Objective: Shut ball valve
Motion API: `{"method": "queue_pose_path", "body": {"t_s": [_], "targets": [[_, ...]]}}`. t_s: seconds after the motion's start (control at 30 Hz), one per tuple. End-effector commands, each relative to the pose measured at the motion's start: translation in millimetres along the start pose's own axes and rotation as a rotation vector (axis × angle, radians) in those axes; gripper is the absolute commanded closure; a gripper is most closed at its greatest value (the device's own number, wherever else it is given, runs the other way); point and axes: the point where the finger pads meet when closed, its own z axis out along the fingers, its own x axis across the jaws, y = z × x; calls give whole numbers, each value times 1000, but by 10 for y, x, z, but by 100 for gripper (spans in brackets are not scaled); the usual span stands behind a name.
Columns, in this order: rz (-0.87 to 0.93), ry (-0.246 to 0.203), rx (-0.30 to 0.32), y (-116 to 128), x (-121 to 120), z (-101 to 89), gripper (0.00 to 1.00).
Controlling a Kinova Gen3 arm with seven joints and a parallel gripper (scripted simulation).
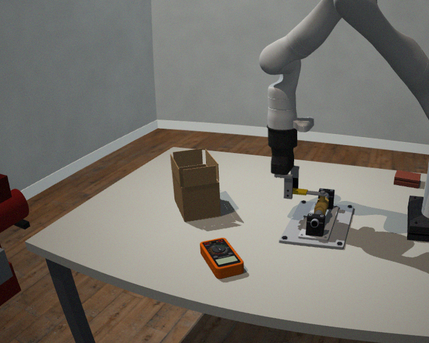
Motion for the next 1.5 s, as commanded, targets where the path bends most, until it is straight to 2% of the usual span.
{"method": "queue_pose_path", "body": {"t_s": [0.0,0.27,0.67,0.73,1.07,1.47], "targets": [[0,0,-2,5,-2,-18,0],[0,0,-2,5,-2,-103,0],[0,0,-2,4,-2,-459,0],[0,0,-2,4,-2,-459,0],[0,0,-2,4,-2,-723,0],[0,0,-2,4,-2,-797,0]]}}
